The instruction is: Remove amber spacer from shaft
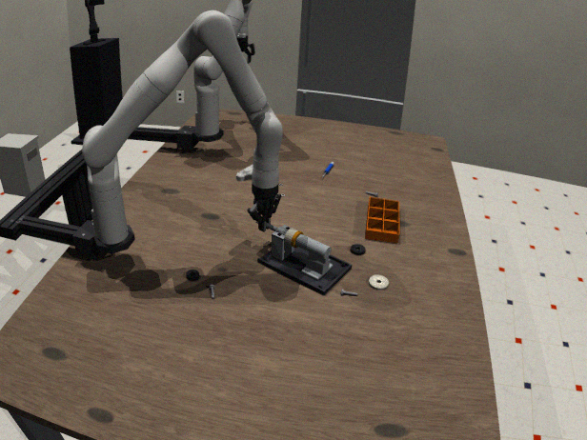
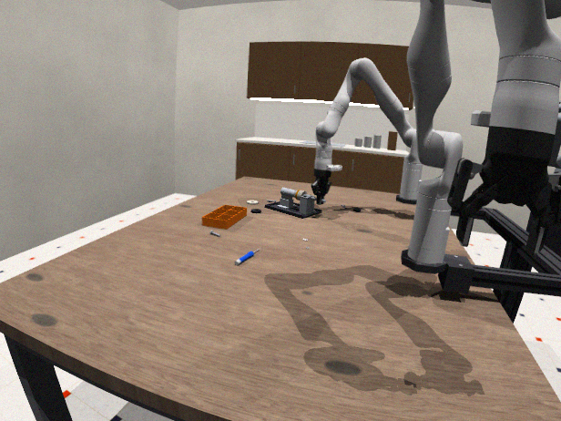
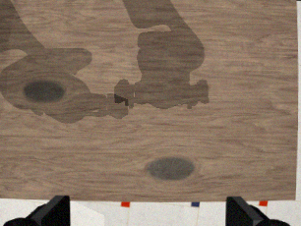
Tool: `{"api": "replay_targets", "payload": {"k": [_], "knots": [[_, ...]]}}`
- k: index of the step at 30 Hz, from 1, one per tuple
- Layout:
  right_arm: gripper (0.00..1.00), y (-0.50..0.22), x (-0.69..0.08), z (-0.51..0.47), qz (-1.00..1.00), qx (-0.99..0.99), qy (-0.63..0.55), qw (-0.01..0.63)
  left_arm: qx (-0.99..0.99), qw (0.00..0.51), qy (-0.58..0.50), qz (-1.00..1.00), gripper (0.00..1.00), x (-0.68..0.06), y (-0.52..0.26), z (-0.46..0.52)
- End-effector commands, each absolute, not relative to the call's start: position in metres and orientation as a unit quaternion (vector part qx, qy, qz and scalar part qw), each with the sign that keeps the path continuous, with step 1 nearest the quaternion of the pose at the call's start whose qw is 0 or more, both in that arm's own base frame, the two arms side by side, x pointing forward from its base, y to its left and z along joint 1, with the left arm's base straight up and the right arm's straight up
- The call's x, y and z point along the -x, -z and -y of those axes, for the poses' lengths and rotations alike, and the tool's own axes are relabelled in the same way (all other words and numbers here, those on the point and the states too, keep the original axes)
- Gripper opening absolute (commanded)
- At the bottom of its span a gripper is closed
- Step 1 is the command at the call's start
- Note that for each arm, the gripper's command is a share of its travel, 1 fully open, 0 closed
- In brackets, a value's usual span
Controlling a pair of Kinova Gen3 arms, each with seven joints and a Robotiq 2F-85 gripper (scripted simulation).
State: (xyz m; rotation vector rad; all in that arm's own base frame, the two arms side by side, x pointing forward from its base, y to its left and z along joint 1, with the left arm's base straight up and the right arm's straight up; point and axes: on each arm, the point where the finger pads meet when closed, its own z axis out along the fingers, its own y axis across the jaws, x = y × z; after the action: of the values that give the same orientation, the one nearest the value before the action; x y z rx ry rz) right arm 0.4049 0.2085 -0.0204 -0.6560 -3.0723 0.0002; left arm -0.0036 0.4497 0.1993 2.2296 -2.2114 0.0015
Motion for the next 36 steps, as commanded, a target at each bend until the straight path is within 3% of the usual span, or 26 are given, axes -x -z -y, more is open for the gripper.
{"api": "replay_targets", "payload": {"k": [1,36], "knots": [[0.099,0.0196,-0.4049,-0.2091,0.978,0.209,0.001,-0.001,-0.71,0.0,0.0,0.704,1.0,0.0037,-0.2,-0.45],[0.099,0.0196,-0.4003,-0.2112,0.978,0.209,0.001,-0.001,-0.71,0.0,0.0,0.704,1.0,0.0037,-0.2,-0.45]]}}
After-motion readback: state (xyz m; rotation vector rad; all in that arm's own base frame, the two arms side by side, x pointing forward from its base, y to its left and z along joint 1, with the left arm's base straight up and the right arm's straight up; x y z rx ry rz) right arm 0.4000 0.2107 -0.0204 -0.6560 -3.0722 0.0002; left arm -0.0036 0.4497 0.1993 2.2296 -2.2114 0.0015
